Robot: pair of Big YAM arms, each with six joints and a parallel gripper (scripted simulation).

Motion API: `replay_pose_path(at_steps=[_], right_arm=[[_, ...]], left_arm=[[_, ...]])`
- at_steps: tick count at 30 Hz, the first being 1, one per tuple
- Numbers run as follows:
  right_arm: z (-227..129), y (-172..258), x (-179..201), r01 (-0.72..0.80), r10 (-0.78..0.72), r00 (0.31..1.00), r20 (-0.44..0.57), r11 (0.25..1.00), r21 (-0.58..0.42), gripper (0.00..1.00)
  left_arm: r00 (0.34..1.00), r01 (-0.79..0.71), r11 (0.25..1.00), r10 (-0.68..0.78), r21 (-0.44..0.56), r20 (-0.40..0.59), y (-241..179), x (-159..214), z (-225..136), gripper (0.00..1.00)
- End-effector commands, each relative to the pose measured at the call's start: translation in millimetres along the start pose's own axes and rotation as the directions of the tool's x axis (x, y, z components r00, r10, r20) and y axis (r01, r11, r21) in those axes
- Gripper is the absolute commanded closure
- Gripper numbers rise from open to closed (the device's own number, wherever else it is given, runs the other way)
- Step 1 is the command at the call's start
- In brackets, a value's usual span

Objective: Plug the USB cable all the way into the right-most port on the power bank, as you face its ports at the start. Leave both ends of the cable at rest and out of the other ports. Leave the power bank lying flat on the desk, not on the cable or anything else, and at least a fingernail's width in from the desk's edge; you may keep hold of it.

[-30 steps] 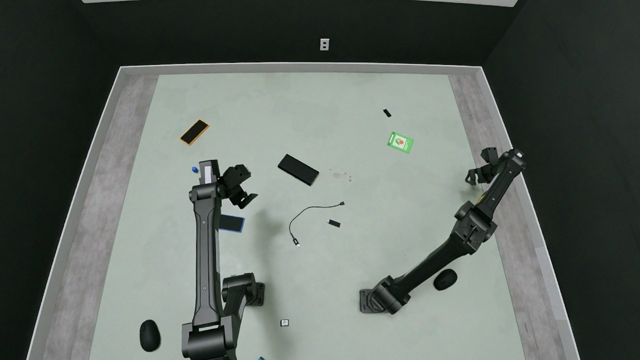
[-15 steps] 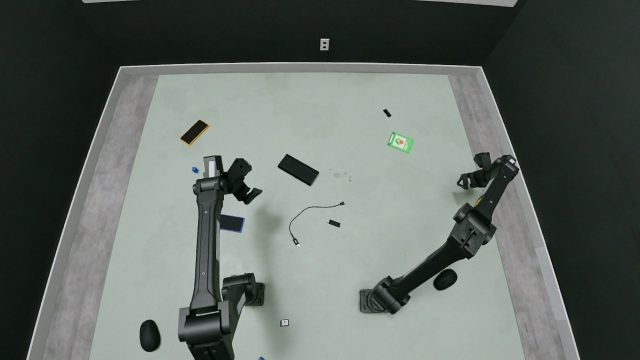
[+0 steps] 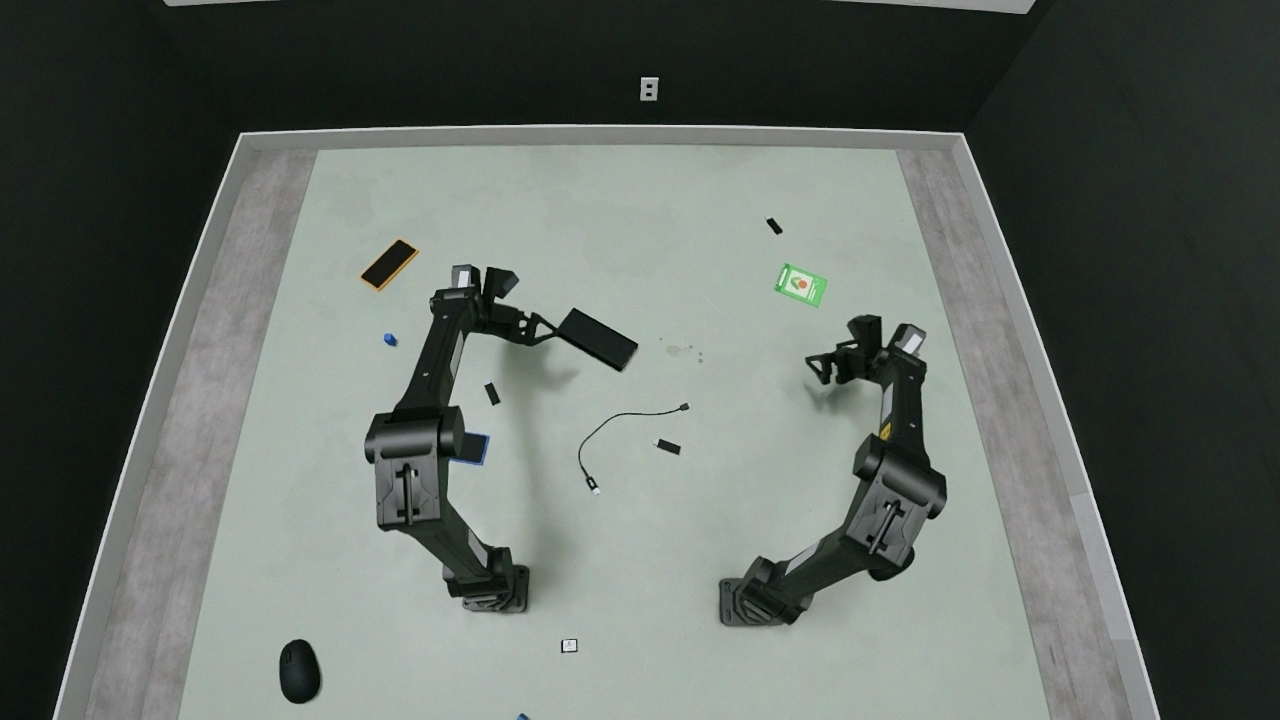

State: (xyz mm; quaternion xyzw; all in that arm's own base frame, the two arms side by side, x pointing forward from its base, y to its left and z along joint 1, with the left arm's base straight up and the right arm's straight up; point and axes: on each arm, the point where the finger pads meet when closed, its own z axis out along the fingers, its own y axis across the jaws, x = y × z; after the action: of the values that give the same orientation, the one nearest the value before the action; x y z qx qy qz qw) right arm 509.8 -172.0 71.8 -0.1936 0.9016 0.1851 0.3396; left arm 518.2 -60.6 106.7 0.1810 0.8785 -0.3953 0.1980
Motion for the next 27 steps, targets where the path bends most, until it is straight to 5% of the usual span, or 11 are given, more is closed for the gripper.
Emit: replay_pose_path(at_steps=[1, 17, 27], right_arm=[[21, 40, -27, 0.033, -0.034, 0.993, 0.117, 0.999, 0.009, 0.00], [127, 205, -49, 0.235, -0.130, 0.896, 0.424, 0.950, -0.206, 0.00], [170, 280, -75, 0.370, -0.172, 0.793, 0.584, 0.898, -0.238, 0.00]], left_arm=[[0.996, 0.082, 0.996, -0.083, 0.035, 0.037, 18, -50, 15, 0.00], [0.978, 0.194, 0.965, -0.204, 0.175, 0.043, 46, -75, 55, 0.00], [0.984, 0.166, 0.986, -0.163, 0.034, -0.073, -66, -22, 75, 0.00]])
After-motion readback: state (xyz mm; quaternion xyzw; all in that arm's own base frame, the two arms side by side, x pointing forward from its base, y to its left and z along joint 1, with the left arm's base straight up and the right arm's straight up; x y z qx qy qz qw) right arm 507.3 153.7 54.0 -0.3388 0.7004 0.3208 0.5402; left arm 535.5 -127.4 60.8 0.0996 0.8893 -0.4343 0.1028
